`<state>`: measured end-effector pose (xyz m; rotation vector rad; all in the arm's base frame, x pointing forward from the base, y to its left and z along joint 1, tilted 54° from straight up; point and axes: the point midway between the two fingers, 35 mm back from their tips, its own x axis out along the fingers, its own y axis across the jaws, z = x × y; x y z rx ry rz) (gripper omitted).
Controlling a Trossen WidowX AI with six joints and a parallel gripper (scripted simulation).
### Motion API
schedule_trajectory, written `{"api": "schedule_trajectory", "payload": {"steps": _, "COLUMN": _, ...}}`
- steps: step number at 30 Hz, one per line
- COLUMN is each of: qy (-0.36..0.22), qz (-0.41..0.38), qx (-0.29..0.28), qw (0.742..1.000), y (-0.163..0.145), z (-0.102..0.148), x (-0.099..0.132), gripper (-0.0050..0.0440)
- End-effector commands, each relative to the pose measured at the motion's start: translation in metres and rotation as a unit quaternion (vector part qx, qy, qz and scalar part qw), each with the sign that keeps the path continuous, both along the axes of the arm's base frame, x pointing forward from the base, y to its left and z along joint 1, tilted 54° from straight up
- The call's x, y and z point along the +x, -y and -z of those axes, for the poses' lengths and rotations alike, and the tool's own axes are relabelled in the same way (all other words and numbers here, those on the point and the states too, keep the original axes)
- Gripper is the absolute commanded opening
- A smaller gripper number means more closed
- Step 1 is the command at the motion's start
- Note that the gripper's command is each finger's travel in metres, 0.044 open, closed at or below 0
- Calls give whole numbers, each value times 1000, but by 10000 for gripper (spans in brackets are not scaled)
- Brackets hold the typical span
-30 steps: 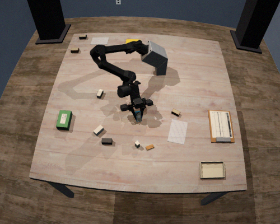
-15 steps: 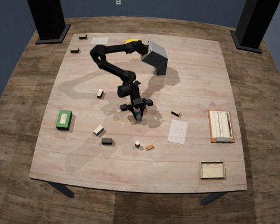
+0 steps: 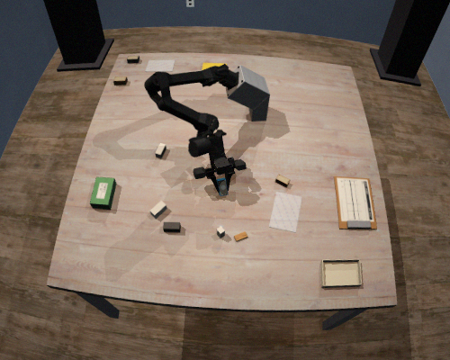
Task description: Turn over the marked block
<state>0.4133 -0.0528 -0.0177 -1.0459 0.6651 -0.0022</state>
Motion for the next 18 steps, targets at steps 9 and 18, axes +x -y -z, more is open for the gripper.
{"api": "schedule_trajectory", "payload": {"steps": 9, "qy": 6, "qz": -5, "qx": 1, "qw": 1000, "y": -2, "z": -3, "x": 3, "gripper": 149}}
{"api": "schedule_trajectory", "payload": {"steps": 18, "qy": 6, "qz": -5, "qx": 1, "qw": 1000, "y": -2, "z": -3, "x": 3, "gripper": 155}}
